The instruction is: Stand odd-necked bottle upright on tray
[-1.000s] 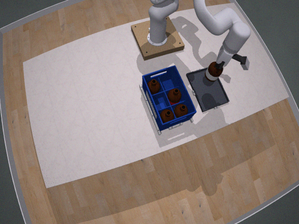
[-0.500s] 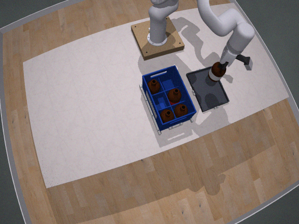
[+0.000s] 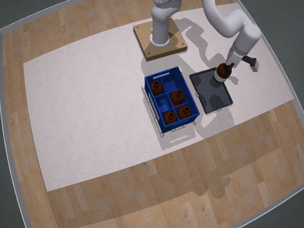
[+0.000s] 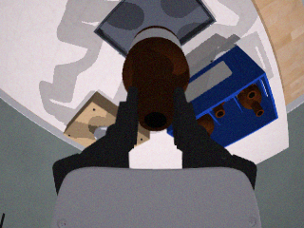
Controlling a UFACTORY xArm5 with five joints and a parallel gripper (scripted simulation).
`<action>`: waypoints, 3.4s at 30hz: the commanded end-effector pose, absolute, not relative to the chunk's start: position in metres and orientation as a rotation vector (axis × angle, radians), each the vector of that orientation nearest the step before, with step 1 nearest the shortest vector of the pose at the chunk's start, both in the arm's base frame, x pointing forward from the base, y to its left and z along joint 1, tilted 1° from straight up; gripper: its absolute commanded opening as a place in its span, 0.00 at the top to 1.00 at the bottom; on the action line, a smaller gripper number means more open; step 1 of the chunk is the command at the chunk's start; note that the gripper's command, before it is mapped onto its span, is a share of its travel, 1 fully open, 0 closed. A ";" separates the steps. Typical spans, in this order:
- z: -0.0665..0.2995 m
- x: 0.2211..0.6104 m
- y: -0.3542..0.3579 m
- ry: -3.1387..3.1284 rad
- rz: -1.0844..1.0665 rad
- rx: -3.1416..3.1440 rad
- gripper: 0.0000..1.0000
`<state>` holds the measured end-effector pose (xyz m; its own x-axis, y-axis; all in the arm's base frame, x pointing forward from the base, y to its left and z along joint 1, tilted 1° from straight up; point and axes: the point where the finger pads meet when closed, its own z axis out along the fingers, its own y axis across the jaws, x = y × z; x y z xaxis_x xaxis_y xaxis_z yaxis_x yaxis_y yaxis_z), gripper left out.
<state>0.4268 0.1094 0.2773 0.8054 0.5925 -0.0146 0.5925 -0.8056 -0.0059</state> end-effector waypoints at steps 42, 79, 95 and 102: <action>0.279 0.430 0.114 -0.979 0.018 -2.984 1.00; 0.227 0.430 0.113 -0.979 0.019 -2.984 1.00; 0.184 0.430 0.113 -0.979 0.019 -2.984 1.00; 0.164 0.430 0.113 -0.979 0.019 -2.984 1.00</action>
<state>0.4280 0.1125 0.1722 0.8055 0.5924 -0.0162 0.5924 -0.8056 -0.0064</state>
